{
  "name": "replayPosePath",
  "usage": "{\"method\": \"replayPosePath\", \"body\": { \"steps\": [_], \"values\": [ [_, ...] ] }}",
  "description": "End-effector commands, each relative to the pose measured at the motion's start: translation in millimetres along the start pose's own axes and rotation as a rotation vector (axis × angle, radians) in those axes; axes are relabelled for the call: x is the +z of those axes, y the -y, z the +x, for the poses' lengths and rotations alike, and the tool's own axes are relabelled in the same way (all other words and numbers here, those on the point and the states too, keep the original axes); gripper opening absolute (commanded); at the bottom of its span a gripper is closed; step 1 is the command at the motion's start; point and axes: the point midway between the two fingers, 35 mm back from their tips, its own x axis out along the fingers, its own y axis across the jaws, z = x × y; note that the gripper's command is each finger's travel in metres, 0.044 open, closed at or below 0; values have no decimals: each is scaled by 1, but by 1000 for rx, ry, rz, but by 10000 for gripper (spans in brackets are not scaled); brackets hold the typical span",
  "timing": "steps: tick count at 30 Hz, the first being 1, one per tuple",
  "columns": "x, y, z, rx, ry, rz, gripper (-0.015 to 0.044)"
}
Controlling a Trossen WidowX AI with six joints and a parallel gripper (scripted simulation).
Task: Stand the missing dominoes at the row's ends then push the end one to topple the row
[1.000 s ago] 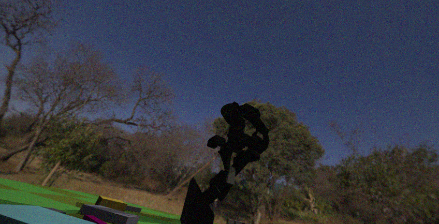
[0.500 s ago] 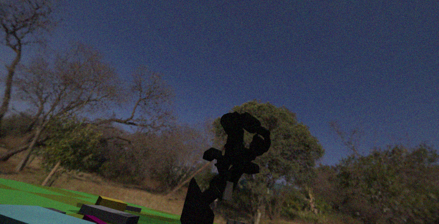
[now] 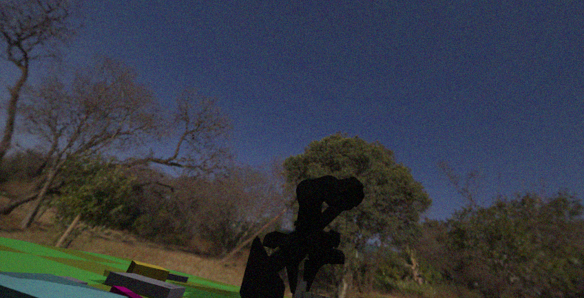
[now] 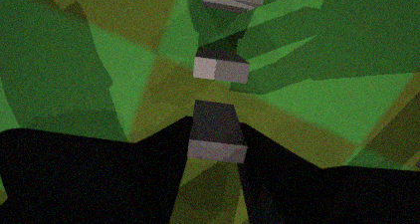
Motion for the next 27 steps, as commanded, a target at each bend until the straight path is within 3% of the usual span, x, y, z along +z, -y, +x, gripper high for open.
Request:
{"method": "replayPosePath", "body": {
  "steps": [1, 12, 24, 27],
  "values": [
    [-3, -3, 12, 9, -1, 8, 107],
    [-3, -3, 13, 9, -1, 8, 107],
    [-3, -3, 13, 9, -1, 8, 422],
    [-3, -3, 13, 9, -1, 8, 440]
  ]
}}
